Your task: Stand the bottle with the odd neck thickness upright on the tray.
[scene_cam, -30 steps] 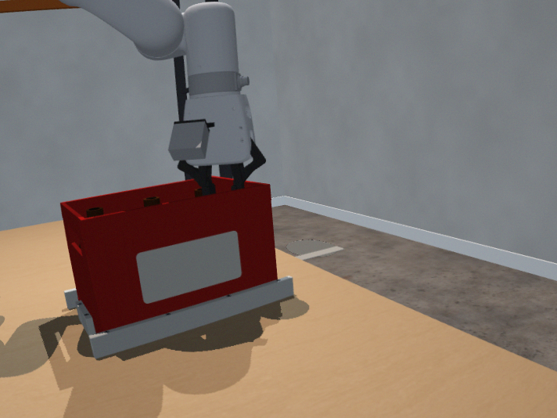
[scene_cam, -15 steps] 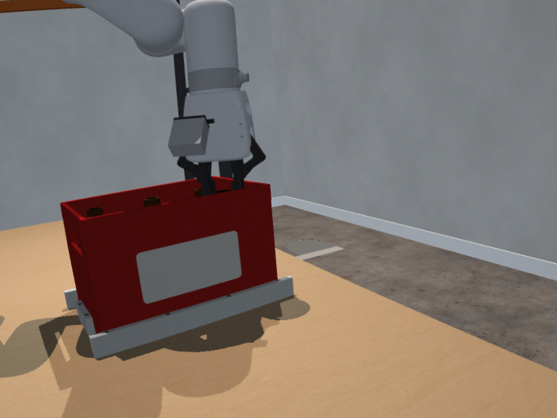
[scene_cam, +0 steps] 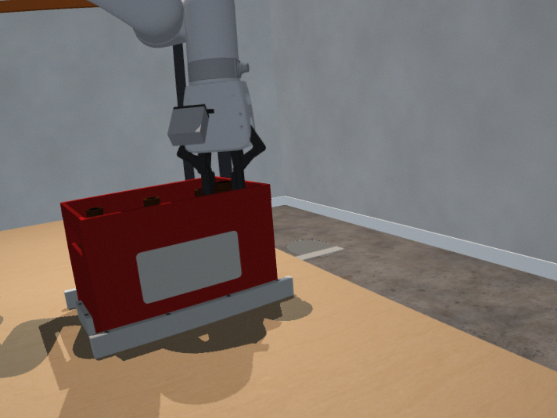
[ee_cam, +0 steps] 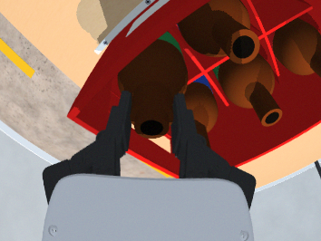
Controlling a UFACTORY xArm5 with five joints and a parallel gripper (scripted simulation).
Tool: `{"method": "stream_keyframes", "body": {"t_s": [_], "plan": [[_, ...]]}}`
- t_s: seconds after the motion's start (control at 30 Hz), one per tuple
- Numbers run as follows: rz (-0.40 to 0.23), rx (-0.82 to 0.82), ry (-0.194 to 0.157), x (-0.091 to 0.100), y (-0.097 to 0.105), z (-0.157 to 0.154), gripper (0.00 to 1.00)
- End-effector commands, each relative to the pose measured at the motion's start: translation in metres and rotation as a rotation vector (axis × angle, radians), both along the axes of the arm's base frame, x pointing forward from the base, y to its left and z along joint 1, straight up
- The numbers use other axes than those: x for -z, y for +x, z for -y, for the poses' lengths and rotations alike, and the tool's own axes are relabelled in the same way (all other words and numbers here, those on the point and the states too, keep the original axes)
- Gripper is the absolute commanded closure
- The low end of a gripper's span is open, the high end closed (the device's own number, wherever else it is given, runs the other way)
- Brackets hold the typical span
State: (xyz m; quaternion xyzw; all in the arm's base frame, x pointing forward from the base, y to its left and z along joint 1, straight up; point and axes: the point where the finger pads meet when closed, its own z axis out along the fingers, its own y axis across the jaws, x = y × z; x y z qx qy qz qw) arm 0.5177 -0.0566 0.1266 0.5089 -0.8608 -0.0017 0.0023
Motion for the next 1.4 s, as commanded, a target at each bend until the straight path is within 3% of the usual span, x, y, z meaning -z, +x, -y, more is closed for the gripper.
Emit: {"method": "stream_keyframes", "body": {"t_s": [0.0,0.63,1.37], "plan": [[0.004,0.000,0.000,-0.007,0.001,0.001,1.00],[0.004,0.000,0.000,-0.021,0.002,0.002,1.00],[0.004,0.000,0.000,-0.023,0.002,0.002,1.00]]}}
